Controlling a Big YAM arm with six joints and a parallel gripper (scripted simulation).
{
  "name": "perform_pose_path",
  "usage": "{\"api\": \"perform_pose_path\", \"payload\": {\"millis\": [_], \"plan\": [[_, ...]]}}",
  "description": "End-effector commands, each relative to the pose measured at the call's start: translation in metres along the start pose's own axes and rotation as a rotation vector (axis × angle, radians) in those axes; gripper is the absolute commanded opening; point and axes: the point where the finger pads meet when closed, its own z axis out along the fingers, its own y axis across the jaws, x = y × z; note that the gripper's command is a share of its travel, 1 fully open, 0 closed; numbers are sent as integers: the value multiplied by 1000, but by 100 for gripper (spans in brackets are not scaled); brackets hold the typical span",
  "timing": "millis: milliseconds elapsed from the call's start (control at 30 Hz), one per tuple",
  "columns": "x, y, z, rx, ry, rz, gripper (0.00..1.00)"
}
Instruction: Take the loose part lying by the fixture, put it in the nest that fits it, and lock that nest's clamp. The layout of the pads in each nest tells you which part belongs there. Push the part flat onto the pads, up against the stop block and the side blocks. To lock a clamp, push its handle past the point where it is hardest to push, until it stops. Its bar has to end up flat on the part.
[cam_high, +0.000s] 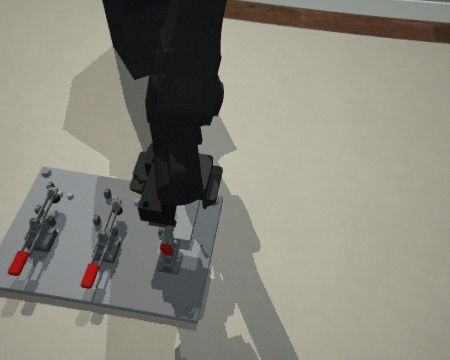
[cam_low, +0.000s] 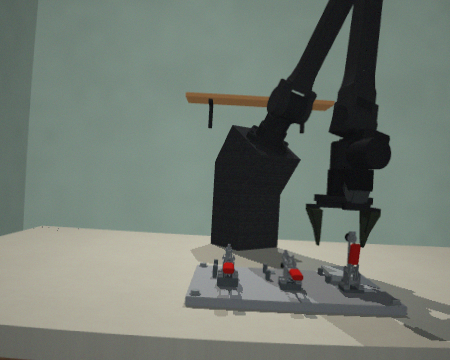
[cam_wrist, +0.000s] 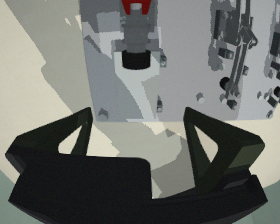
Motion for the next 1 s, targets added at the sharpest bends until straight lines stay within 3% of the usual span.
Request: {"api": "perform_pose_path", "payload": {"millis": [0, 500, 533, 800, 967], "plan": [[-10, -3, -13, -1, -21, 6, 92], [-10, -3, -13, -1, -21, 6, 92], [-10, -3, -13, 0, -21, 6, 45], [-5, -5, -30, 1, -13, 3, 45], [-4, -4, -70, 1, -13, 2, 45]]}}
